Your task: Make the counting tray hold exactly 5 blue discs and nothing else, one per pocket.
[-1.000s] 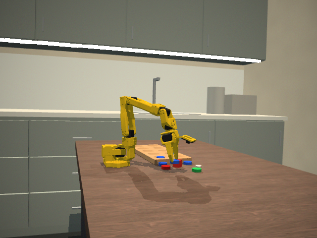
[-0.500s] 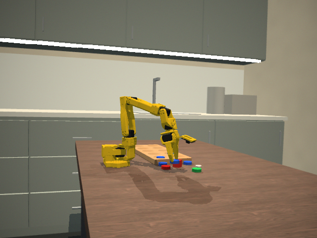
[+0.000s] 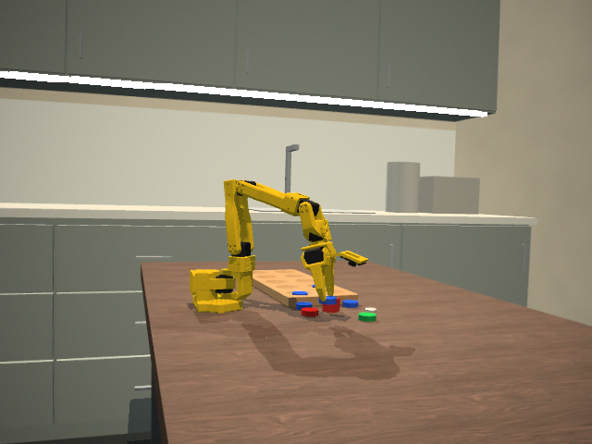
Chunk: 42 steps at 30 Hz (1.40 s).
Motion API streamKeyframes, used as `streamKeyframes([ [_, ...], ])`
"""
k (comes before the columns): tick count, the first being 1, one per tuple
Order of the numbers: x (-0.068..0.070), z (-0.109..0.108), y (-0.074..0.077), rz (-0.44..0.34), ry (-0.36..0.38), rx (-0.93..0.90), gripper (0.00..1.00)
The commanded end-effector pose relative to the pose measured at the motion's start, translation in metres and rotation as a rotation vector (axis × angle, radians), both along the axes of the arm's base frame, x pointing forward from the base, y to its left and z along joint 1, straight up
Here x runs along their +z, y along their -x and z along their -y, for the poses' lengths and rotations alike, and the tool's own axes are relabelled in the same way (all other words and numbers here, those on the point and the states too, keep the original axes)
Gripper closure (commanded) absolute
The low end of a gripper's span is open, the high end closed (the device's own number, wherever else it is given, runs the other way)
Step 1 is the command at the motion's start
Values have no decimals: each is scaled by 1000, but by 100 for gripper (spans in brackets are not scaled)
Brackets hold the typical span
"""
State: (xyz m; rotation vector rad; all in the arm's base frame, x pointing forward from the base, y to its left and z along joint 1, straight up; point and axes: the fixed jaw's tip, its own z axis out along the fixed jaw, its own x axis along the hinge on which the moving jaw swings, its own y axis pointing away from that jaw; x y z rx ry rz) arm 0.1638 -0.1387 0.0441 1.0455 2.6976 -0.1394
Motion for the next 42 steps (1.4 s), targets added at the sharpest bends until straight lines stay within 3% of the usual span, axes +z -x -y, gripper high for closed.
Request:
streamKeyframes([
  [1,13,2,-9,52,44,20,100],
  [24,14,-31,-25,55,40,183,100],
  [42,14,-76,-38,59,34,402,100],
])
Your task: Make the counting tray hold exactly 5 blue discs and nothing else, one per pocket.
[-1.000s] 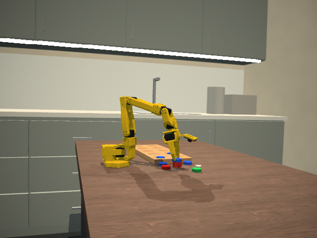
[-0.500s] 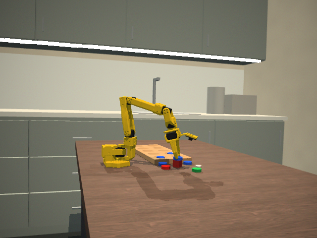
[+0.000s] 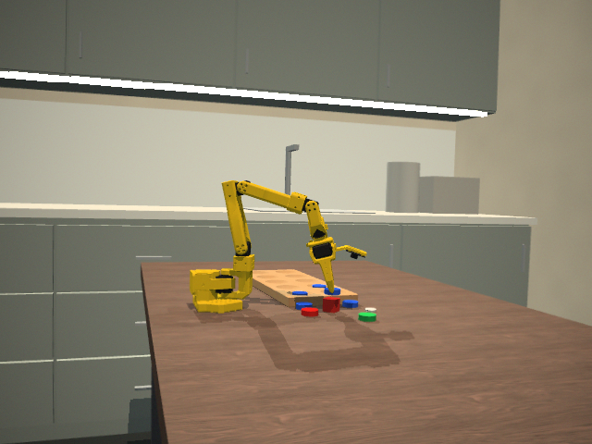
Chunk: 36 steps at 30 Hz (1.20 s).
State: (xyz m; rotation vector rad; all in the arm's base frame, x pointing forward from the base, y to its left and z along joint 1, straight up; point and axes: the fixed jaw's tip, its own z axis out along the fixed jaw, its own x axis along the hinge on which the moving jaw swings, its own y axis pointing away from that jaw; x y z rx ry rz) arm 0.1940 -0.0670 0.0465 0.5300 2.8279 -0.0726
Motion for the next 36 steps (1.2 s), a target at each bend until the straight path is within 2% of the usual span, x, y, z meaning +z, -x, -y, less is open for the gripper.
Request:
streamKeyframes([
  [1,12,-8,-9,60,20,49,100],
  [14,12,-53,-11,62,14,261,100],
  [17,12,-56,-10,62,13,278,100],
  [31,11,-102,-1,63,6,507,100],
  [36,11,-111,2,64,5,553,100],
])
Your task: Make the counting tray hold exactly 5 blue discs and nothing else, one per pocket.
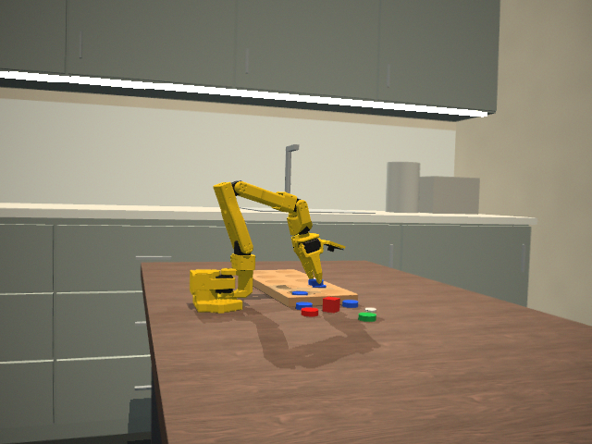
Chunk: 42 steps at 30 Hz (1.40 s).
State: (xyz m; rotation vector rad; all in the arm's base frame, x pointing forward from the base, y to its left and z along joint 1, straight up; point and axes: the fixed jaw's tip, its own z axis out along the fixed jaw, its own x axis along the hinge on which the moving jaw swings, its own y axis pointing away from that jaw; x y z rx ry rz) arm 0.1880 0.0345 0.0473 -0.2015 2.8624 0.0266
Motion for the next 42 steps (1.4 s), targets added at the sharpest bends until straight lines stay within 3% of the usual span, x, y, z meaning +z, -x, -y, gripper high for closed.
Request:
streamKeyframes([
  [1,10,-12,-3,58,-11,57,100],
  [23,9,-54,20,56,-18,304,100],
  [42,9,-71,34,55,-21,416,100],
])
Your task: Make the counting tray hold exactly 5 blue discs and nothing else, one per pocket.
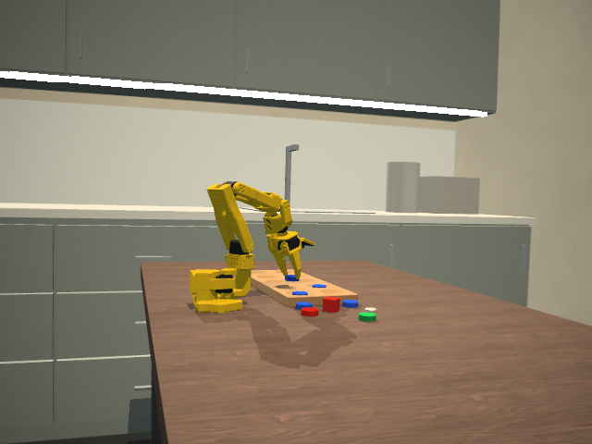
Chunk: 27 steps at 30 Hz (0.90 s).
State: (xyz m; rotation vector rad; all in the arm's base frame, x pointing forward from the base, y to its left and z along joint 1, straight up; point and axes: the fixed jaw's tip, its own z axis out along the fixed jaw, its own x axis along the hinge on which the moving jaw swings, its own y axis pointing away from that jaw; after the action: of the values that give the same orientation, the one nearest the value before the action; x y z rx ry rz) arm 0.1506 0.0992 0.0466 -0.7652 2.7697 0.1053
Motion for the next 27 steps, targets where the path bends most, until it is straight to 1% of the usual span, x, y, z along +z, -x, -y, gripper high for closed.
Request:
streamKeyframes([
  [1,9,-7,-3,46,-30,21,100],
  [25,9,-10,0,46,-30,46,100],
  [26,6,-10,3,33,-22,55,100],
  [27,6,-10,3,33,-22,55,100],
])
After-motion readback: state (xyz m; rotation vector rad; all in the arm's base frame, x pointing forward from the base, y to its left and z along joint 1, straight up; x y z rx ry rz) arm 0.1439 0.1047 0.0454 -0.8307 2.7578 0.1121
